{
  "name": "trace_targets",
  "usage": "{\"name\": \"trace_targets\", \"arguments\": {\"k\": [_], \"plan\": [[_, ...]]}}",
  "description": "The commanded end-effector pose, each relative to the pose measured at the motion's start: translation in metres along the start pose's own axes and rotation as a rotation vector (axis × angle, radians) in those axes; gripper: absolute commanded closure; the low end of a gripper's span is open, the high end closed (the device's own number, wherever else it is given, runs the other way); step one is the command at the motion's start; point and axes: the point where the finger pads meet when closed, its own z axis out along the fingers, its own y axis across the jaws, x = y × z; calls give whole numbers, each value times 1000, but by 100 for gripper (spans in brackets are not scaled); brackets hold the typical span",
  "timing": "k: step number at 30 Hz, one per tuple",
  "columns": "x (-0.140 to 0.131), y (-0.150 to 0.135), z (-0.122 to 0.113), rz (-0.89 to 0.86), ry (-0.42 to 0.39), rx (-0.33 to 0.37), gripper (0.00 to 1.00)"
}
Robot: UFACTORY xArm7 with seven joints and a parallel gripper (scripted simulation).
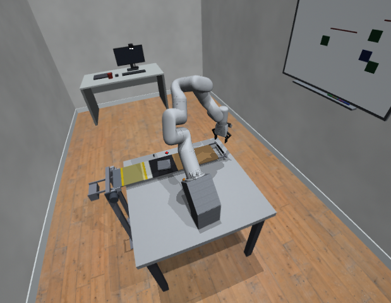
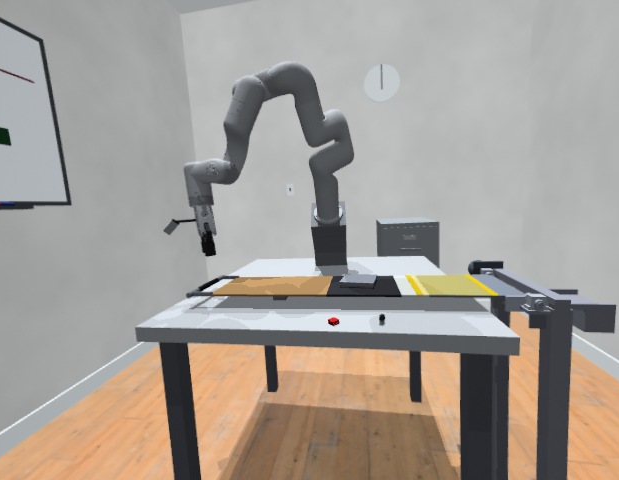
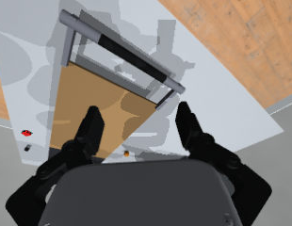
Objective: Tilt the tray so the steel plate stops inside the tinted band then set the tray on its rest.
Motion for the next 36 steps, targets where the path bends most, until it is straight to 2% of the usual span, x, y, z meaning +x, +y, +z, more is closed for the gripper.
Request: {"name": "trace_targets", "arguments": {"k": [1,36], "plan": [[1,1,2,124,-6,-3,0],[-1,3,14,799,-9,-8,0]]}}
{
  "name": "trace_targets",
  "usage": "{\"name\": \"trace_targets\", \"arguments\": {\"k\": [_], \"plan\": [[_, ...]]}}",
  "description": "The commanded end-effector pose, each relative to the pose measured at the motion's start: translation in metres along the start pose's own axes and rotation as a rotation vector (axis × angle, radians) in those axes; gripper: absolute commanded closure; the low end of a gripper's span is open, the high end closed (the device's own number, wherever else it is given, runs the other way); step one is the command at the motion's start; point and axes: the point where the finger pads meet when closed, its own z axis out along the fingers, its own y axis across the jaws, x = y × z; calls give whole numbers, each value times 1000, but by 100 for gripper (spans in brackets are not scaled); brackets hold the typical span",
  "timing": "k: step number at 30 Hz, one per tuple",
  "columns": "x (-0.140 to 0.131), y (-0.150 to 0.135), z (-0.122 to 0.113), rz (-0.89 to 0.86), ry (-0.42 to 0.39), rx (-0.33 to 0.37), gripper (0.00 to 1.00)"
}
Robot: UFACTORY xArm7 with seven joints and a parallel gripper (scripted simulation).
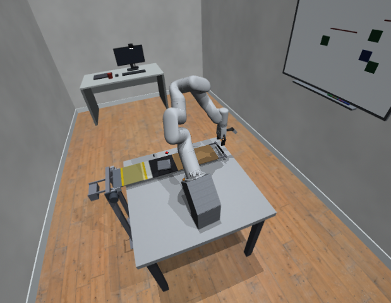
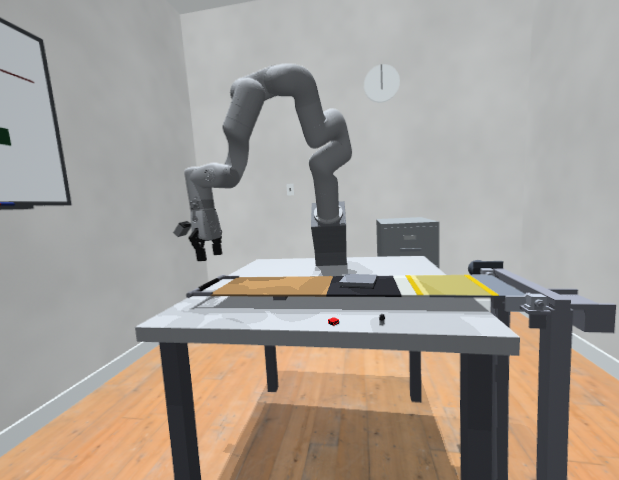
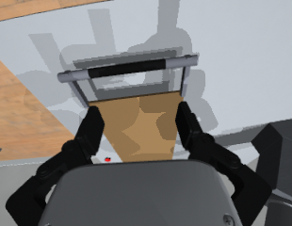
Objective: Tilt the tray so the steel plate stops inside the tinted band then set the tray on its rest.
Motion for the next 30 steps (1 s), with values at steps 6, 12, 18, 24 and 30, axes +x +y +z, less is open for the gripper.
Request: {"name": "trace_targets", "arguments": {"k": [6,12,18,24,30], "plan": [[2,0,2,201,1,-6,0],[2,-1,3,326,3,-5,0],[2,-1,5,450,5,-3,0],[3,-2,6,548,7,-1,0],[3,-2,7,670,10,3,0]]}}
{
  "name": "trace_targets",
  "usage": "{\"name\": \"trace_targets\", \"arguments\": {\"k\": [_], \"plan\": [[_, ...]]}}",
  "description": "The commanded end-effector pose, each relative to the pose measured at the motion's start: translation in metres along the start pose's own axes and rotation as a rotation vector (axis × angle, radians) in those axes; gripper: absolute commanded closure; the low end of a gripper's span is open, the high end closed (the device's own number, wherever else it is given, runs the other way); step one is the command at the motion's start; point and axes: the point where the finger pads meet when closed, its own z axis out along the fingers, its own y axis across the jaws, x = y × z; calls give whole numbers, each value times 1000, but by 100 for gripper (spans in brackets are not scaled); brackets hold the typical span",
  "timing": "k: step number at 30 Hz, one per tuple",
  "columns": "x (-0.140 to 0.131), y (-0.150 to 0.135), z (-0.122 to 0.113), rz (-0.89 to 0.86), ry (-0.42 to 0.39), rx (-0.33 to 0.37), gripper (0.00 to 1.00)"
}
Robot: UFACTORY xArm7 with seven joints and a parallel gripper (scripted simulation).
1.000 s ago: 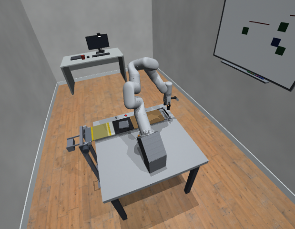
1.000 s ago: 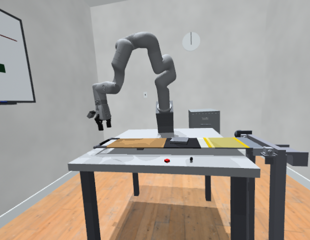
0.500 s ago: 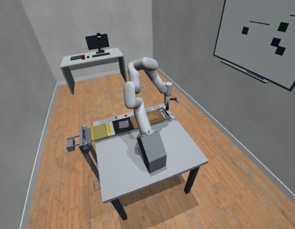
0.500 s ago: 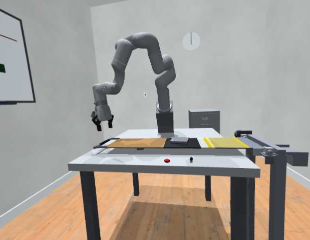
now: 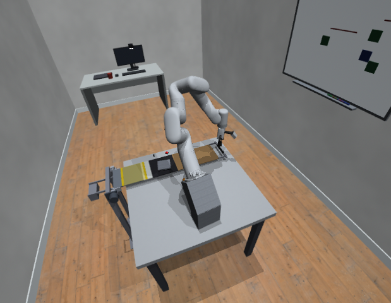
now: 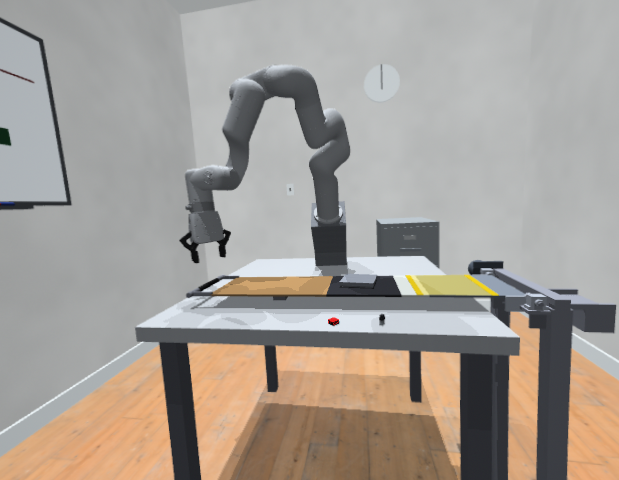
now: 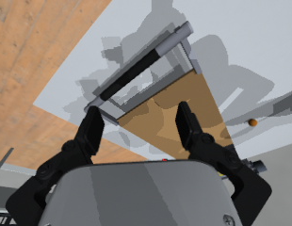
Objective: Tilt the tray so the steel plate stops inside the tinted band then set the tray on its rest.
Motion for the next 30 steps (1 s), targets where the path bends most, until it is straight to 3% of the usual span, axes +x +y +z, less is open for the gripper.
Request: {"name": "trace_targets", "arguments": {"k": [1,30], "plan": [[1,-2,0,123,5,-2,0],[-1,-9,2,667,7,26,0]]}}
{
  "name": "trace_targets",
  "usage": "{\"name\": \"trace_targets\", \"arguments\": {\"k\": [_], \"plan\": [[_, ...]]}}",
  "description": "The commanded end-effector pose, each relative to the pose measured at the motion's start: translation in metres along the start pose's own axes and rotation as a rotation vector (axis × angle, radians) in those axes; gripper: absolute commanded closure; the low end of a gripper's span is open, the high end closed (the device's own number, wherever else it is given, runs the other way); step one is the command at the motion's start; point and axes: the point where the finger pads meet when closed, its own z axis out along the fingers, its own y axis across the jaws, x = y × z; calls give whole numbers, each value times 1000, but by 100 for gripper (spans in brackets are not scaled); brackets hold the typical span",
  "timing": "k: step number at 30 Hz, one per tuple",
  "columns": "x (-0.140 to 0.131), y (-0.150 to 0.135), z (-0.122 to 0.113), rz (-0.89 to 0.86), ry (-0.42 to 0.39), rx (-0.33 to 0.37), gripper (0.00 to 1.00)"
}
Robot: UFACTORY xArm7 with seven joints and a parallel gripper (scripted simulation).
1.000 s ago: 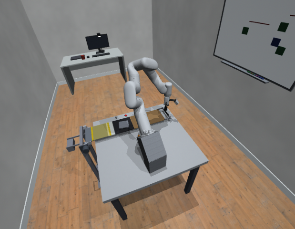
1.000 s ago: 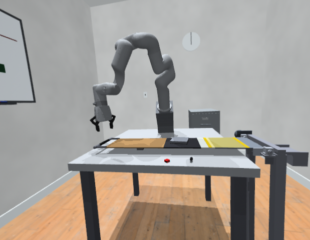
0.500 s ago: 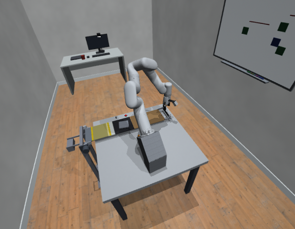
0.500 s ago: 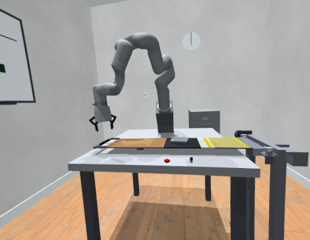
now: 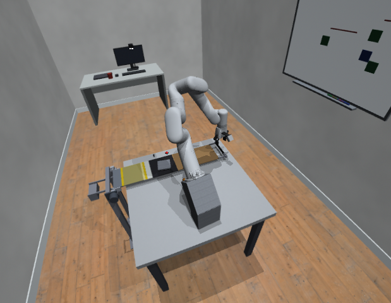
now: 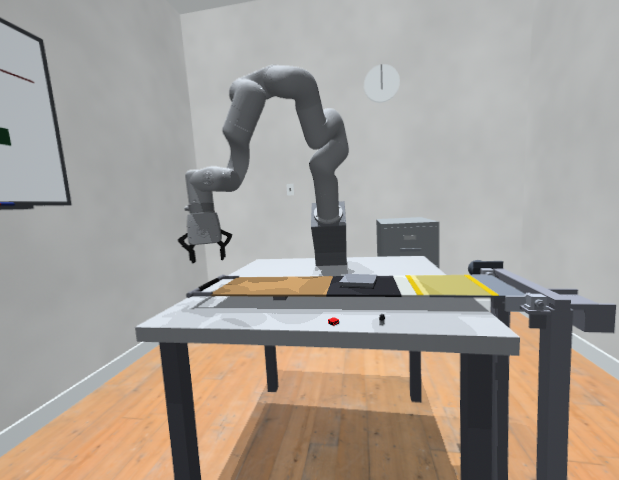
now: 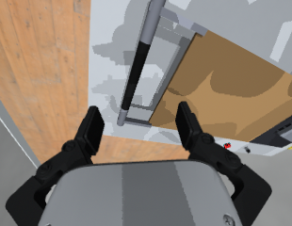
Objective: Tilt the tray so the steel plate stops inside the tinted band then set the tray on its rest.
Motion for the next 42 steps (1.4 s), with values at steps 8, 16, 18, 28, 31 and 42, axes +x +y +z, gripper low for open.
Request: {"name": "trace_targets", "arguments": {"k": [8,16,18,28,31,42], "plan": [[-3,-4,-1,263,1,13,0],[-4,-6,-1,354,-2,19,0],[-5,-6,-1,361,-3,20,0],[-5,-6,-1,362,-3,20,60],[-5,-6,-1,362,-3,20,60],[-5,-6,-1,362,-3,20,60]]}}
